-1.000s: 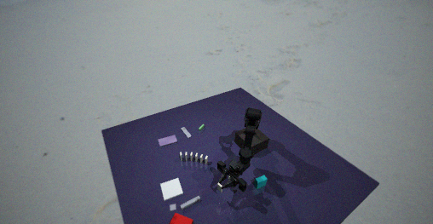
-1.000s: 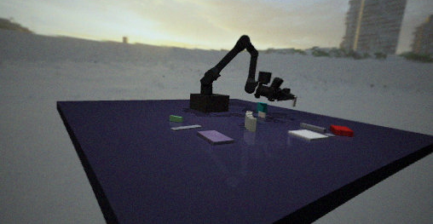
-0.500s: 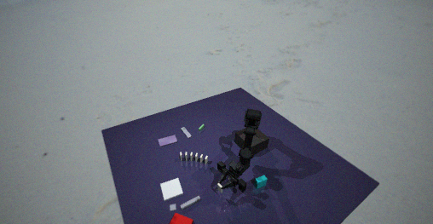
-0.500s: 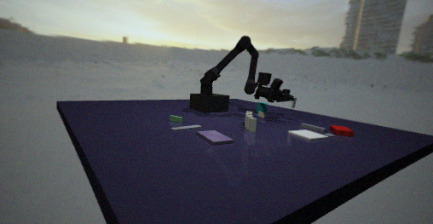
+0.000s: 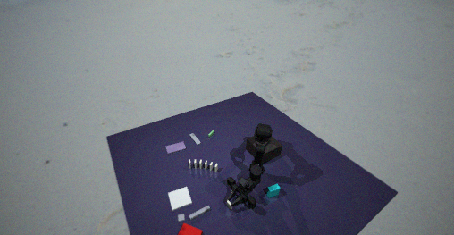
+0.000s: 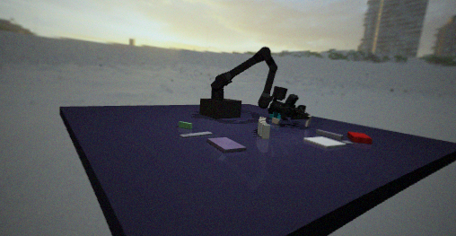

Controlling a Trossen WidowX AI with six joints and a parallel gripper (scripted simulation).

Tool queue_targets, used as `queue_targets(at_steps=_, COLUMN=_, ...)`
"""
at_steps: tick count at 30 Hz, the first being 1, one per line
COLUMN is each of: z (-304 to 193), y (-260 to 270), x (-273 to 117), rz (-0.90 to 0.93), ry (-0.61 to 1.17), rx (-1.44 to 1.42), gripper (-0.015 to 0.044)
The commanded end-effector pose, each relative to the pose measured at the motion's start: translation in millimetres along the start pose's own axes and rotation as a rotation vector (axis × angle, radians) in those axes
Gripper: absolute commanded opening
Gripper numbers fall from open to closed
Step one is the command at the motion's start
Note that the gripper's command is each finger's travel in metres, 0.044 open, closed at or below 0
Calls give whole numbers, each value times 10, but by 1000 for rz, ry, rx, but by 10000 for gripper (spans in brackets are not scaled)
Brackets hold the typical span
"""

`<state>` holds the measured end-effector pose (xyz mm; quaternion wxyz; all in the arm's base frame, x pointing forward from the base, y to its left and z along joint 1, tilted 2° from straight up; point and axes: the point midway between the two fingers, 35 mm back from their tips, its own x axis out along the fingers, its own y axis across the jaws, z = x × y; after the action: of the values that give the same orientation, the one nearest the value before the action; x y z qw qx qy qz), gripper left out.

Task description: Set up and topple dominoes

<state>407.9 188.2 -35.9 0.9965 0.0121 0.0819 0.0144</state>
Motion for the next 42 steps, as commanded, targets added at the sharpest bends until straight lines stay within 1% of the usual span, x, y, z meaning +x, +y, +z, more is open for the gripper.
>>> queue_targets(at_steps=1, z=-33, y=7, x=31, rz=-5, ry=-8, rx=18, gripper=107)
queue_targets(at_steps=11, z=-33, y=7, x=31, rz=-5, ry=-8, rx=18, gripper=107)
queue_targets(at_steps=23, z=-33, y=7, x=31, rz=-5, ry=-8, rx=18, gripper=422)
queue_targets(at_steps=24, z=-33, y=7, x=31, rz=-5, ry=-8, rx=18, gripper=440)
queue_targets(at_steps=28, z=32, y=12, x=26, rz=-5, ry=-7, rx=17, gripper=440)
queue_targets(at_steps=33, z=433, y=17, x=-43, rz=-2, ry=-2, rx=8, gripper=440)
queue_targets(at_steps=36, z=446, y=20, x=-37, rz=-2, ry=1, rx=6, gripper=440)
queue_targets(at_steps=39, z=421, y=72, x=104, rz=4, ry=41, rx=-16, gripper=440)
queue_targets(at_steps=42, z=395, y=158, x=385, rz=18, ry=130, rx=-60, gripper=440)
